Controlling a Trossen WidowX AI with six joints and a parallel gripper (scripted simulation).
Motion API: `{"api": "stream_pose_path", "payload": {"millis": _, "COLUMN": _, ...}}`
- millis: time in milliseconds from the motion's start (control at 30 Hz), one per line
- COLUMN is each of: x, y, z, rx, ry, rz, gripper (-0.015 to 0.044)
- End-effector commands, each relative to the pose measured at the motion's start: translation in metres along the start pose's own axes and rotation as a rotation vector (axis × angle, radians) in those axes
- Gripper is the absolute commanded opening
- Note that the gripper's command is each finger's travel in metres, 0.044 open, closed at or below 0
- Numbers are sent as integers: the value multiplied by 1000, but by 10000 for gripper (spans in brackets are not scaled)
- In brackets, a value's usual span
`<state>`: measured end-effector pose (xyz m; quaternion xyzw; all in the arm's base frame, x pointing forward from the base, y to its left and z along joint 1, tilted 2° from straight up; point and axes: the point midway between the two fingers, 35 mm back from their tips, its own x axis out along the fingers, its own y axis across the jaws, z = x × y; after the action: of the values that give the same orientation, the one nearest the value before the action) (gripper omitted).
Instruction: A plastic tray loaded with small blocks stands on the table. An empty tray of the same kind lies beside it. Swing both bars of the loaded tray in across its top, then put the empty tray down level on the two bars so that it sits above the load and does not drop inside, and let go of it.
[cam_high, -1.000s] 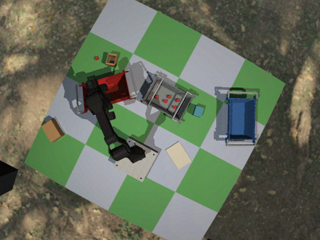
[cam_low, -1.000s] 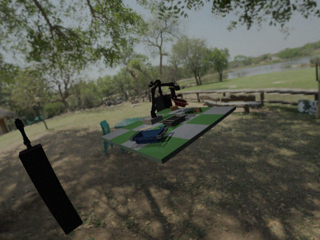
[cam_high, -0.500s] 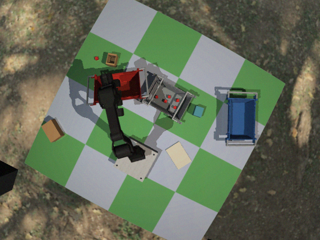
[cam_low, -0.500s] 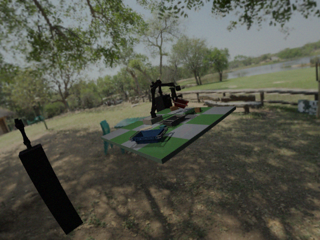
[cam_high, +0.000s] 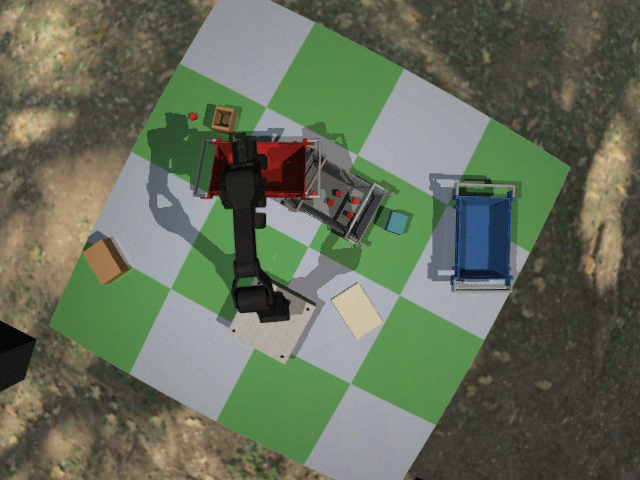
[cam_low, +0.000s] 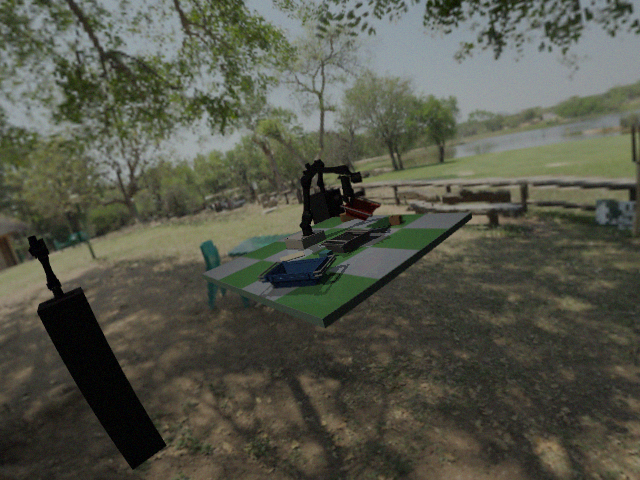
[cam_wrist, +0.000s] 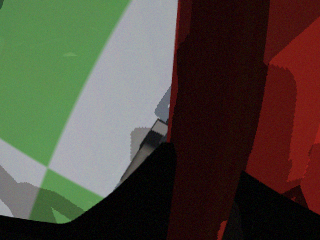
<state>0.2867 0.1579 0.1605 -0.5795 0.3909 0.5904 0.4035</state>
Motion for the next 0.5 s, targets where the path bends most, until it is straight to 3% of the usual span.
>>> {"api": "stream_pose_path", "payload": {"millis": 0, "x": -6, "y": -4, "z": -16, "rx": 36, "ry": -2, "rz": -24, "gripper": 0}}
{"api": "stream_pose_path", "payload": {"millis": 467, "x": -6, "y": -3, "z": -71, "rx": 172, "ry": 1, "rz": -24, "gripper": 0}}
